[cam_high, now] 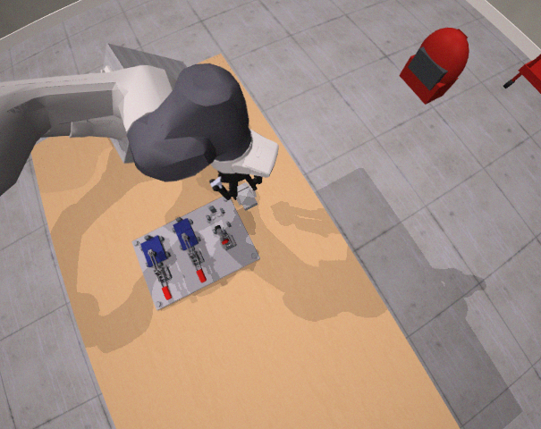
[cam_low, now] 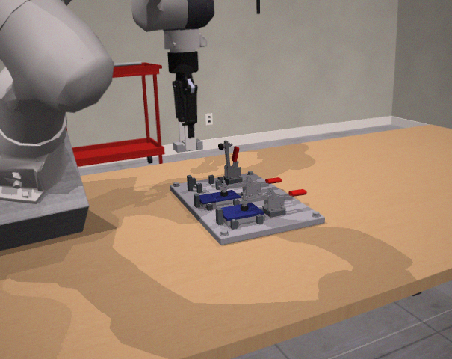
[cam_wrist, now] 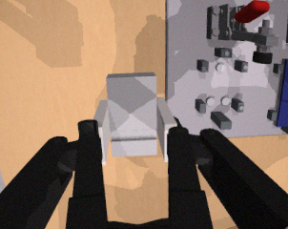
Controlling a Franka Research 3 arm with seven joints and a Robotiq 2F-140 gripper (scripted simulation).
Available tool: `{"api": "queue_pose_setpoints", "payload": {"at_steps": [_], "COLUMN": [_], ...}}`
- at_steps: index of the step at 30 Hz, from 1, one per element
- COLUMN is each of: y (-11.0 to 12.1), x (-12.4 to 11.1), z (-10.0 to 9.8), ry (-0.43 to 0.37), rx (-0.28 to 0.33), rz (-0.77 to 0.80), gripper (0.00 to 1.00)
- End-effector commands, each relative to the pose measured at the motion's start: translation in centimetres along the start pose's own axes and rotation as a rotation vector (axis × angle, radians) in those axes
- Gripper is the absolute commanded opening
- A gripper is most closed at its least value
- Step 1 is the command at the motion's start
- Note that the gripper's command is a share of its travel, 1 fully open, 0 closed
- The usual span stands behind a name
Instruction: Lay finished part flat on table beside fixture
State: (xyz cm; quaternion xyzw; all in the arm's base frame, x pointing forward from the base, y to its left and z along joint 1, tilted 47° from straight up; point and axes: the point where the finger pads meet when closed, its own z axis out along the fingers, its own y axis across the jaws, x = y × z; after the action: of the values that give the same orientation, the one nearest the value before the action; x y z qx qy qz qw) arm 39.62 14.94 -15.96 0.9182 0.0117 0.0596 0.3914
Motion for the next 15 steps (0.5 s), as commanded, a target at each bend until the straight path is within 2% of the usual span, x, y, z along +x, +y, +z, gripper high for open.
{"api": "queue_pose_setpoints", "payload": {"at_steps": [1,15], "y": [-0.21,-0.71], "x": [-0.08,-0.08], "z": [-0.15,-0.16], "ry": [-0.002,-0.002], "rx": [-0.002,-0.002], "rz": [0.009,0.009], "gripper": [0.00,0.00]}}
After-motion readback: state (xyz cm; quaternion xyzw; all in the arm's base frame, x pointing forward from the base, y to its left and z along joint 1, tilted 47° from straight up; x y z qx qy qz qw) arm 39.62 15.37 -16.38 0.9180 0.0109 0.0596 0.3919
